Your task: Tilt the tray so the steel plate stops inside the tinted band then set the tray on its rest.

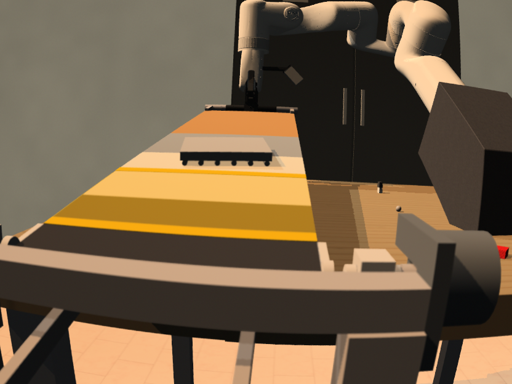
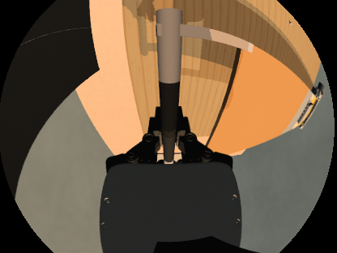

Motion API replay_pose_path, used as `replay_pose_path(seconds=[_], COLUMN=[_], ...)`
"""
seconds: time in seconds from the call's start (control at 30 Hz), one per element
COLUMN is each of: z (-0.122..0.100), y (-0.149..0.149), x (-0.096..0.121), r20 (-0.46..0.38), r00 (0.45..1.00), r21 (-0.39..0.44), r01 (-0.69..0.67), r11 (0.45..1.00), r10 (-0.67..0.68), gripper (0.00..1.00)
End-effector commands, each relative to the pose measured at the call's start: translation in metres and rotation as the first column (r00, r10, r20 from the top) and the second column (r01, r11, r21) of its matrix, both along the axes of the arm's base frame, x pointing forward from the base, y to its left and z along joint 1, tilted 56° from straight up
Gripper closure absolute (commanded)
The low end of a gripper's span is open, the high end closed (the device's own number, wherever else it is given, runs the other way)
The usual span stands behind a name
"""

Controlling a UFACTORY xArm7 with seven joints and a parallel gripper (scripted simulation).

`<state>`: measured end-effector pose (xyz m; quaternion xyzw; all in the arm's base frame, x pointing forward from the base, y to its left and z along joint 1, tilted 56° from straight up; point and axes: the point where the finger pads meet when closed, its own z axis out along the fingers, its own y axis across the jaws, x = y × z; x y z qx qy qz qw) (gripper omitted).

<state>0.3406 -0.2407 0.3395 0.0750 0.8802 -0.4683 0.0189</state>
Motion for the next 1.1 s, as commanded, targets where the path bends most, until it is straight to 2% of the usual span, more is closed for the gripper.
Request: replay_pose_path(seconds=[0.0,0.5,0.67,0.7,0.77,0.87,1.07], z=[-0.004,-0.003,0.028,0.030,0.023,0.002,0.000], y=[-0.010,-0.007,0.064,0.068,0.051,0.003,-0.002], x=[0.002,0.002,0.006,0.007,0.005,0.002,0.002], r20=[0.001,0.001,0.001,0.001,0.001,0.001,0.001], r00=[1.000,1.000,1.000,1.000,1.000,1.000,1.000], r21=[-0.002,-0.002,-0.002,-0.002,-0.002,-0.002,-0.002], r01=[-0.002,-0.002,-0.002,-0.002,-0.002,-0.002,-0.002], r11=[1.000,1.000,1.000,1.000,1.000,1.000,1.000], r10=[0.002,0.002,0.002,0.002,0.002,0.002,0.002], gripper=[1.00,1.00,1.00,1.00,1.00,1.00,1.00])
